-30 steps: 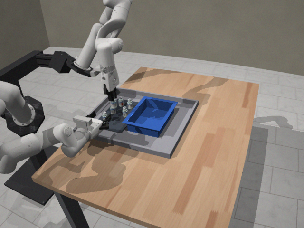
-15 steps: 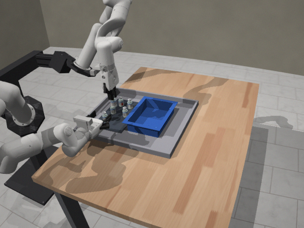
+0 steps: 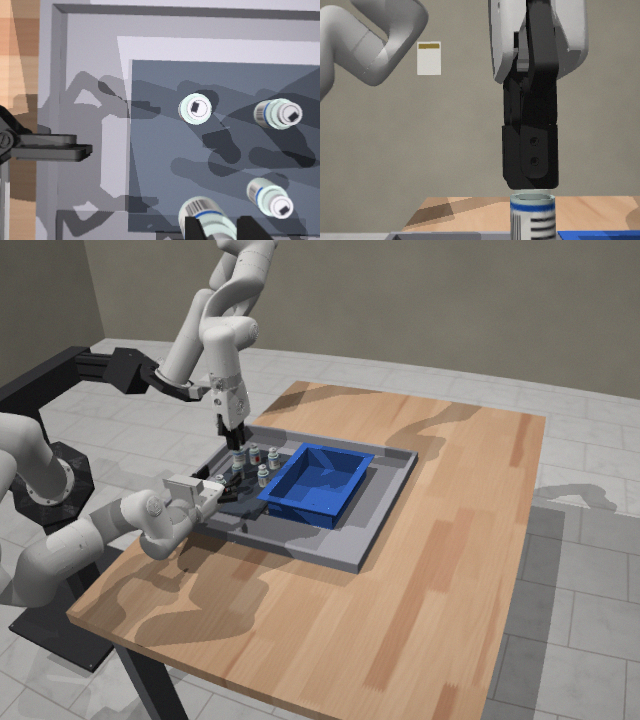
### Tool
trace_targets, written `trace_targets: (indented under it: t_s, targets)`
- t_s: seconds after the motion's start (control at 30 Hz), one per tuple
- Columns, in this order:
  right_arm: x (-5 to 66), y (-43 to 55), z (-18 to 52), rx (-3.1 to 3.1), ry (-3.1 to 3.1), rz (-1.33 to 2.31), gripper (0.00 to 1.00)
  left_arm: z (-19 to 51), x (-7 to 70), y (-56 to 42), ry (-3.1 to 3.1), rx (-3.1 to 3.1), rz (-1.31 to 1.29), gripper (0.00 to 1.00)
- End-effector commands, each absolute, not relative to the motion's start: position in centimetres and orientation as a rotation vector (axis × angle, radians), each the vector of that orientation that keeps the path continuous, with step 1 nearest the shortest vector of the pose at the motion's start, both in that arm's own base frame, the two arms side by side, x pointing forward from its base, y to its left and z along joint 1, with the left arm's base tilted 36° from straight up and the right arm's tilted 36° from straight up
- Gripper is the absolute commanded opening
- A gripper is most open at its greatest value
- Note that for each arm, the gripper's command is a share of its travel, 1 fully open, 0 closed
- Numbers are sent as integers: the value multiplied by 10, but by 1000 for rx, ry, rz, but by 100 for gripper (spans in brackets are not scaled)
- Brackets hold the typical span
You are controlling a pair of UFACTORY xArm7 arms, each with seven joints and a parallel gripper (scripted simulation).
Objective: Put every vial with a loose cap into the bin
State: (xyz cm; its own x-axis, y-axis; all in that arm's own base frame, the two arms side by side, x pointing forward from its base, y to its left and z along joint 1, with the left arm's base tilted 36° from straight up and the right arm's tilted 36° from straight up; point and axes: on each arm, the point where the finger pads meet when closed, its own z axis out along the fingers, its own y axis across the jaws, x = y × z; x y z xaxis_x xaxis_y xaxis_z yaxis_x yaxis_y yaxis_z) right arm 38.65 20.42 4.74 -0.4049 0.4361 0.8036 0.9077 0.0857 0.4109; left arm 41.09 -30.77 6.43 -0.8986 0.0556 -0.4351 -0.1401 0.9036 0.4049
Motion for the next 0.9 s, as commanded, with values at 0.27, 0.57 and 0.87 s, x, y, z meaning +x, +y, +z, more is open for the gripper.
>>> trace_targets:
  t_s: [0.27,0.57,0.87]
  targets:
    - [390,224,38,-1318,-1890,-1286,100,66,411,-310,2620,-59,596,23]
    - [390,232,35,-1317,-1890,-1285,100,66,411,-310,2620,-59,596,23]
    - [394,253,24,-1317,-1890,-1286,100,66,411,-310,2620,-59,596,23]
